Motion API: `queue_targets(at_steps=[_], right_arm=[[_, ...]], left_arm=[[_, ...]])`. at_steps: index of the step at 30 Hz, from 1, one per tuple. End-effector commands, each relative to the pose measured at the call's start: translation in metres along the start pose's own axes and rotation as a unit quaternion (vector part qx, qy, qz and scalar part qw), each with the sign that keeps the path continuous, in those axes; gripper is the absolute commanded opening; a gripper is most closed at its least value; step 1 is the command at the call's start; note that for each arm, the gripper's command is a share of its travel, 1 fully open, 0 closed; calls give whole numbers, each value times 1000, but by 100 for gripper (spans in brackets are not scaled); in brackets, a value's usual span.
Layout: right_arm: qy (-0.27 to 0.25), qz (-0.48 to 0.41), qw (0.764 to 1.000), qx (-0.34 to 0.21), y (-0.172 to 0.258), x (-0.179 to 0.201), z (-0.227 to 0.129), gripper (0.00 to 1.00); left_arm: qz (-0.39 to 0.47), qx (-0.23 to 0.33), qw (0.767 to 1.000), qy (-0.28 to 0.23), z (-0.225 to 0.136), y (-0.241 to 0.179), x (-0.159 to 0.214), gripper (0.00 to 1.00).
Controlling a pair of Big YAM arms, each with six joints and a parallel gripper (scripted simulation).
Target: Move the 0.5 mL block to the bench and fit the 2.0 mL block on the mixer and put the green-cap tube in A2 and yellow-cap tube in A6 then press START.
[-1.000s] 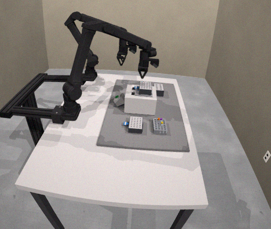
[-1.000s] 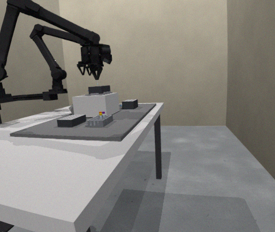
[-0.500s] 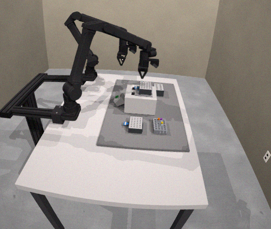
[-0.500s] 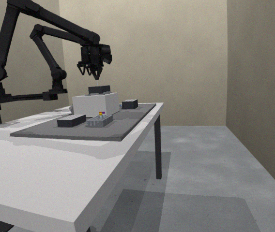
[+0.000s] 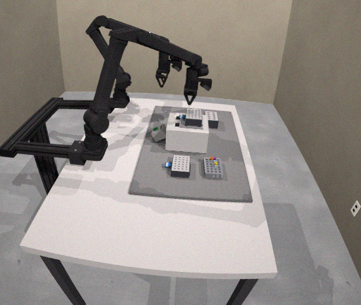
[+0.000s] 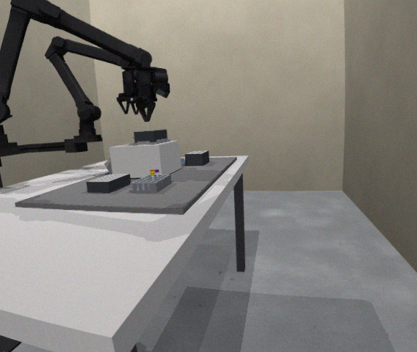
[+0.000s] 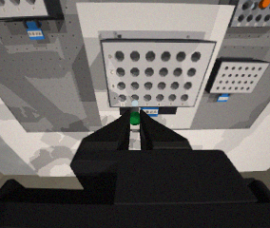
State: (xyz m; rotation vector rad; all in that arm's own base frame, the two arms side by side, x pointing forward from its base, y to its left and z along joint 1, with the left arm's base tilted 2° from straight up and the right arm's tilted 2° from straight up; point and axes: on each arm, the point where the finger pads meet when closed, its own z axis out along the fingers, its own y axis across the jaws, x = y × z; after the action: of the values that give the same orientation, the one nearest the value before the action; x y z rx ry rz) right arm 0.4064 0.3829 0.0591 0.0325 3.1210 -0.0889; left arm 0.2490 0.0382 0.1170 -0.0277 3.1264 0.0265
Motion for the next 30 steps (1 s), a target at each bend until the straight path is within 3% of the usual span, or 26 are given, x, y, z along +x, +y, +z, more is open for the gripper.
queue_targets(at_steps=[1, 16, 30], right_arm=[[-4, 2, 1000, -5, -1, -5, -7, 9], [-13, 3, 1000, -13, 0, -7, -19, 9], [-9, 4, 1000, -9, 0, -7, -10, 9]], left_arm=[[-1, -5, 999, -38, -28, 2, -27, 100], [-1, -4, 1000, -25, -18, 1, -18, 100], [-1, -1, 1000, -5, -4, -1, -4, 100]])
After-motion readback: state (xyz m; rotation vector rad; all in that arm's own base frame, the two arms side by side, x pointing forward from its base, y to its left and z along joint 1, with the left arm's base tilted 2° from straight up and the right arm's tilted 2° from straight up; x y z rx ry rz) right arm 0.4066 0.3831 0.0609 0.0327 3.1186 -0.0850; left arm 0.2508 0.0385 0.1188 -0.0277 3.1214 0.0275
